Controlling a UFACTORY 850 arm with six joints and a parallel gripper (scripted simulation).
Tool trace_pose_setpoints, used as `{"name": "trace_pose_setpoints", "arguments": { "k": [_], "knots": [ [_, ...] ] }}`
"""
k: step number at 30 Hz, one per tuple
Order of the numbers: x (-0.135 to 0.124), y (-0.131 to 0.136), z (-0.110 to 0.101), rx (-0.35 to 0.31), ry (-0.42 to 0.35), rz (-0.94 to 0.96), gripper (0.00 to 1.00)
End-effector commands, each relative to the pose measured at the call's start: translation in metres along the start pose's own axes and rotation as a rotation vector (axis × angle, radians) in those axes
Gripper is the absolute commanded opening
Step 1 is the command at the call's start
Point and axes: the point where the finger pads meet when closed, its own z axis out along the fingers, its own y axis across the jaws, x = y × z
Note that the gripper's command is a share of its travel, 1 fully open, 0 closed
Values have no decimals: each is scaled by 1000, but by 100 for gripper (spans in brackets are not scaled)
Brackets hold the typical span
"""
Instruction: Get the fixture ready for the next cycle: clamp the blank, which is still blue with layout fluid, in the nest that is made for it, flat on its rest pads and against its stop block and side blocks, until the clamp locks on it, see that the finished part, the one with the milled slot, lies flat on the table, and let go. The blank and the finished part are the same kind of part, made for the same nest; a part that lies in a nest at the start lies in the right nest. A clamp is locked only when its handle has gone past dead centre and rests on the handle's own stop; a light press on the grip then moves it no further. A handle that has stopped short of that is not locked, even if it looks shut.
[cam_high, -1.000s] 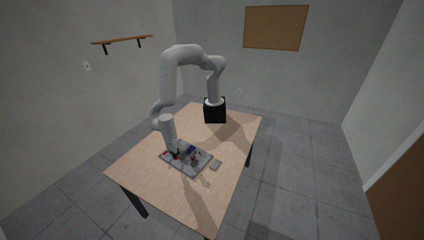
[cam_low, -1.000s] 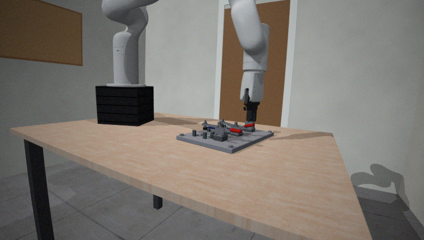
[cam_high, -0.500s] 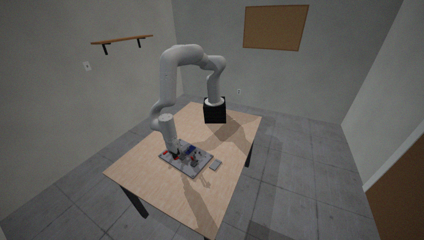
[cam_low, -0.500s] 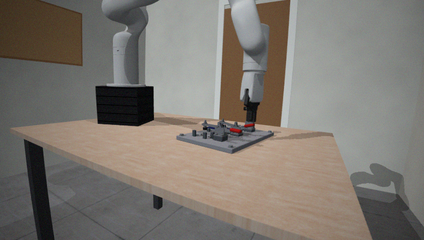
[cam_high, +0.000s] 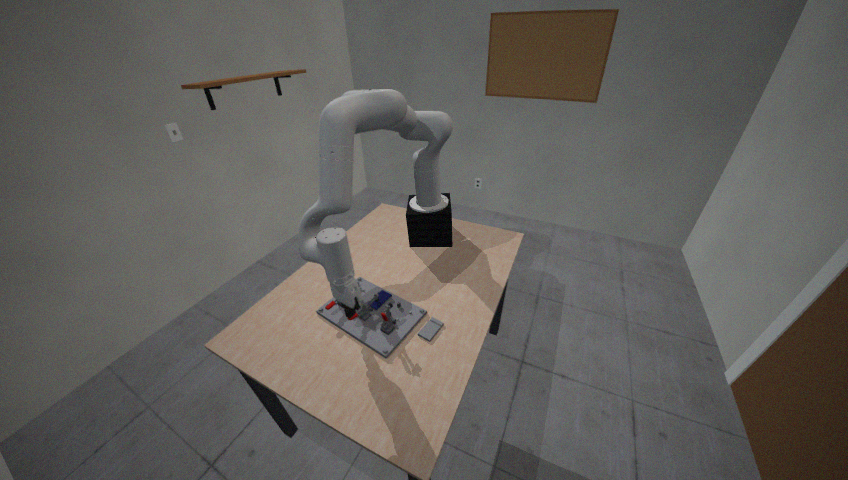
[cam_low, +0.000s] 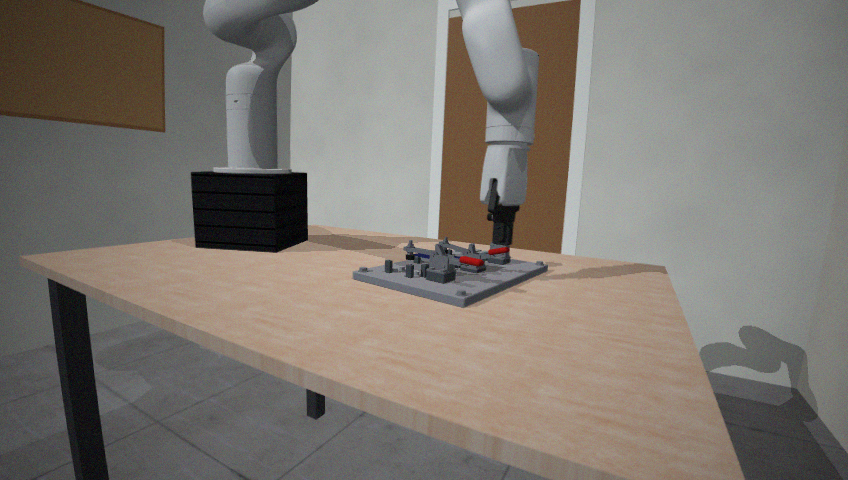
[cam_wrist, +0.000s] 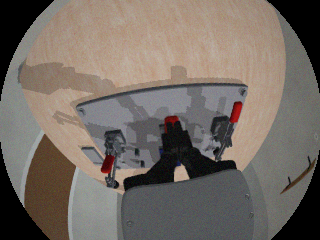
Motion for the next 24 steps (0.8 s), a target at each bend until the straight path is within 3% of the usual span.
{"name": "trace_pose_setpoints", "arguments": {
  "k": [1, 24],
  "knots": [
    [1, 0, -1, 0, 2, 0, 0],
    [1, 0, 3, 0, 2, 0, 0]
  ]
}}
